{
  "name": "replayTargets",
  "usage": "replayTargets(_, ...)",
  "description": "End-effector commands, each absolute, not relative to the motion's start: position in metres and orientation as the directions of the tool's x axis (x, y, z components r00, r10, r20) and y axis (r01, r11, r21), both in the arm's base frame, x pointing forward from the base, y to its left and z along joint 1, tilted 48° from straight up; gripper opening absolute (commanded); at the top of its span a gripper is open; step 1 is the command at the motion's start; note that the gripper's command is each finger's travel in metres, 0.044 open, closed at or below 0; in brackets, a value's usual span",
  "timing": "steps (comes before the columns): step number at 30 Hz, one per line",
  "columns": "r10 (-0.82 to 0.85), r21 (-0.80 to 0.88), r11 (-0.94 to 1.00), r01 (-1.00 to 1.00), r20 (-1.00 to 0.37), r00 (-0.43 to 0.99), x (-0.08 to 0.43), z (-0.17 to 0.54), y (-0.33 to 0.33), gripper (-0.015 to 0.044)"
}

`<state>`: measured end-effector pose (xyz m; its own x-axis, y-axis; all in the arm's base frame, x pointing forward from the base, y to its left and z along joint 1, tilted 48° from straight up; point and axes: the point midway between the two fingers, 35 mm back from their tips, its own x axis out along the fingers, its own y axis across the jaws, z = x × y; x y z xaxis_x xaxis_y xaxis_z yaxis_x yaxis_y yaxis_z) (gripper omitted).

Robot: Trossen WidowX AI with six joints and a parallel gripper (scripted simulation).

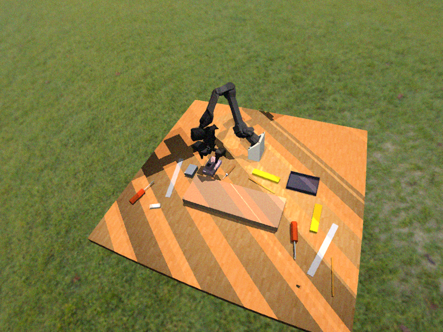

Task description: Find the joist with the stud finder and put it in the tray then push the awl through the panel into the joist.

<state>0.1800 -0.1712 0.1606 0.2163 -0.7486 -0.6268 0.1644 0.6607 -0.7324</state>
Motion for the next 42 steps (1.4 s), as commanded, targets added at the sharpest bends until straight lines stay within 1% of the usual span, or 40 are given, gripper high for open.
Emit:
replayTargets(1,-0.75,-0.738,0.658,0.146,-0.628,0.205,0.178,0.159,-0.171,0.044)
replayTargets(12,-0.75,-0.738,0.659,0.146,-0.629,0.205,0.171,0.156,-0.17,0.044)
replayTargets(42,-0.752,-0.74,0.656,0.146,-0.626,0.205,0.168,0.125,-0.205,0.044)
